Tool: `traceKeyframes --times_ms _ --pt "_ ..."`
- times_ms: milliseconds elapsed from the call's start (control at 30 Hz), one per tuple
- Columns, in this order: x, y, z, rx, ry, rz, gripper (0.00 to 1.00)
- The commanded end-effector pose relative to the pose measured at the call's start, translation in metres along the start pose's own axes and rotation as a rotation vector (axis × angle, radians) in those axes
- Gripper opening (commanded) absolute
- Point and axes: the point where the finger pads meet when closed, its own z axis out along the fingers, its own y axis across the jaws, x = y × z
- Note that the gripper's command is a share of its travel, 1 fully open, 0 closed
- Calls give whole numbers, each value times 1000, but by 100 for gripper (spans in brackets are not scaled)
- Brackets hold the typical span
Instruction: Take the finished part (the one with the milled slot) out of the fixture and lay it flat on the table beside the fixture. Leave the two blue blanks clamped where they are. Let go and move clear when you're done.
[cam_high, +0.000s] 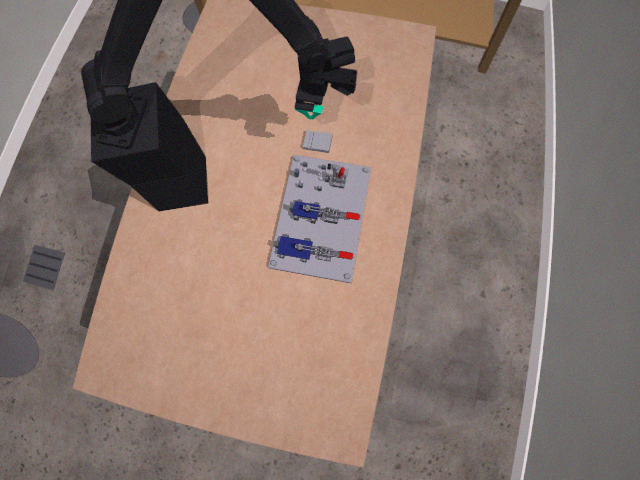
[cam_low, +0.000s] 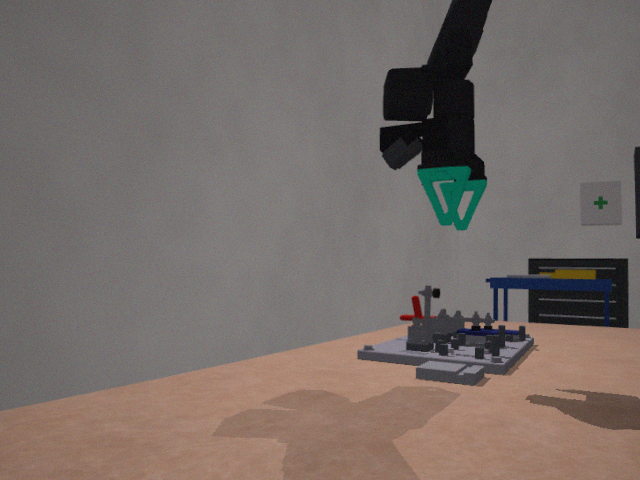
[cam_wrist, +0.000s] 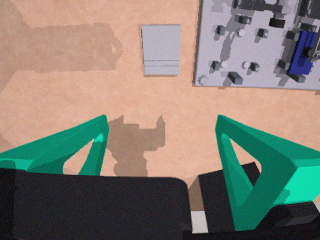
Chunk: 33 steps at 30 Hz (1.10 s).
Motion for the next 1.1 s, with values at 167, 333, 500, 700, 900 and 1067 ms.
traceKeyframes --times_ms 167,333,500,700,900,1067 --pt "3 5 5 4 10 -5 85" --pt "-1 8 5 -1 2 -3 85" --pt "-6 10 4 -6 -6 -2 85" --pt "-8 11 4 -9 -11 0 85" --pt "-9 11 4 -11 -14 1 85" --pt "-10 12 4 -13 -17 2 85"
